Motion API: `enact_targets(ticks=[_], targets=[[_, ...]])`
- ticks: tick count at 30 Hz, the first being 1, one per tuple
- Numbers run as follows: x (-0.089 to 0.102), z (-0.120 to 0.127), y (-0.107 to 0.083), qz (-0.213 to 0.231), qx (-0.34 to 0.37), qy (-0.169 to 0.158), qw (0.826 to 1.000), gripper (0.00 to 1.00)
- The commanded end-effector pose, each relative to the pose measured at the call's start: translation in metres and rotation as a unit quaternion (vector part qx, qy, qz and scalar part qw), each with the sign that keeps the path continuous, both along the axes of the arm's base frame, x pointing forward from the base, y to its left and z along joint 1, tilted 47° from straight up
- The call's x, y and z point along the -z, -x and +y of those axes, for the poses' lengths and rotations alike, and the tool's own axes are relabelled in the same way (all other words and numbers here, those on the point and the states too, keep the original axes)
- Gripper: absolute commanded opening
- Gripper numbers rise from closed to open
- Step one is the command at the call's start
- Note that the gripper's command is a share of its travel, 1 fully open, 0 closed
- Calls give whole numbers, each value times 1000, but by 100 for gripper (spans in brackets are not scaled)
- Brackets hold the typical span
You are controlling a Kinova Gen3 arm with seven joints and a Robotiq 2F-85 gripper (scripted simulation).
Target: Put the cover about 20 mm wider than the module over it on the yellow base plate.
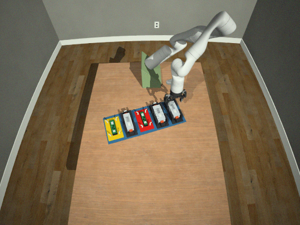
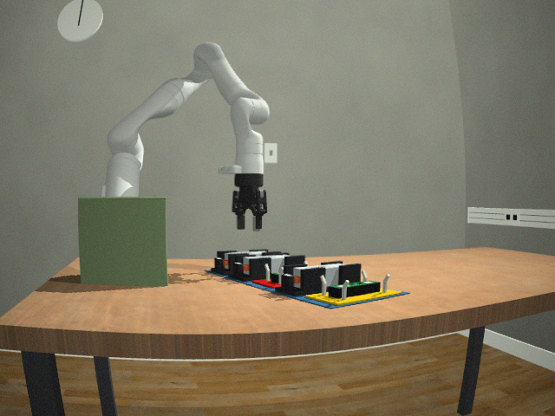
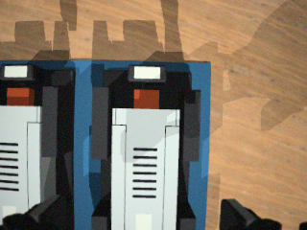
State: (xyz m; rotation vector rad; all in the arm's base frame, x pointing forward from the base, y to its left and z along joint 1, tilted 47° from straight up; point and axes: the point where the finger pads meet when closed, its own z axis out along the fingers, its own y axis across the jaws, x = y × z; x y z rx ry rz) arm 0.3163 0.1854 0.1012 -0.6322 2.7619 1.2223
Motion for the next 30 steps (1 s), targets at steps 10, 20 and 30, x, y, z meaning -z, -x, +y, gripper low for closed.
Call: enact_targets(ticks=[10, 20, 30], targets=[[-23, -23, -4, 0, 0, 0, 1000, 100], [-17, -17, -4, 0, 0, 0, 1000, 100], [-16, -16, -3, 0, 0, 0, 1000, 100]])
